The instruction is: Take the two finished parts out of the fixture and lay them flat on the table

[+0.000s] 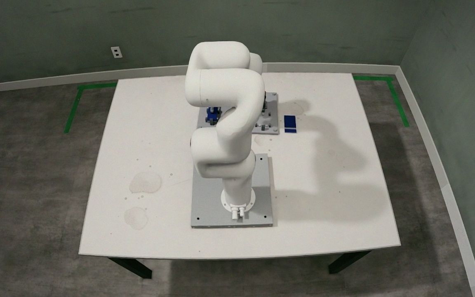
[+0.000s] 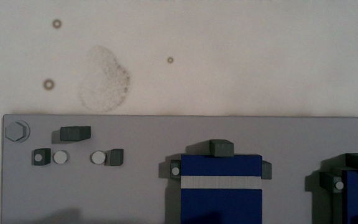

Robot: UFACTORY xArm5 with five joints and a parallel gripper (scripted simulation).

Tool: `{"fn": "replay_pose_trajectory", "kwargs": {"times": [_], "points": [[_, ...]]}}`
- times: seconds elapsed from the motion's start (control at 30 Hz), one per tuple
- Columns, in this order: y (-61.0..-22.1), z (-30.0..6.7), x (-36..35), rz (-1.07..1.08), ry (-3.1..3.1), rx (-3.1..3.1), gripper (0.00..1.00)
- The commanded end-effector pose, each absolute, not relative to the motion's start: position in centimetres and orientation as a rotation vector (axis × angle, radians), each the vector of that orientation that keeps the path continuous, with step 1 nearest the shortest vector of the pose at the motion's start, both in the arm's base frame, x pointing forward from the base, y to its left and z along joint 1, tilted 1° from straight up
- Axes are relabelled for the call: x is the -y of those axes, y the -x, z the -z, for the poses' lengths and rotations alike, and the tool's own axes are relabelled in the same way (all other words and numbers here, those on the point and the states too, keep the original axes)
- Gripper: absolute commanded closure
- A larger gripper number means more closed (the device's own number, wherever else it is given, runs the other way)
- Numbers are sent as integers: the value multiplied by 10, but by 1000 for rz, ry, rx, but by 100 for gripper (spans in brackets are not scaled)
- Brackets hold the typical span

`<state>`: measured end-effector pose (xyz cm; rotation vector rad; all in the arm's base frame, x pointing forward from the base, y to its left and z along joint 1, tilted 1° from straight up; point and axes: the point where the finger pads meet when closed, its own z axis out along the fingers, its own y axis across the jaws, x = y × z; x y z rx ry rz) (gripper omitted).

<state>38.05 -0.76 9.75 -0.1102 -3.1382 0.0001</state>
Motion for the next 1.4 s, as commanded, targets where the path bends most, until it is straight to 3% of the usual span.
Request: {"fn": "replay_pose_trajectory", "kwargs": {"times": [0.0,0.87,1.37], "points": [[-381,-97,8,0,110,3142,0],[-382,-48,7,0,110,3142,0],[-381,-44,7,0,110,3142,0]]}}
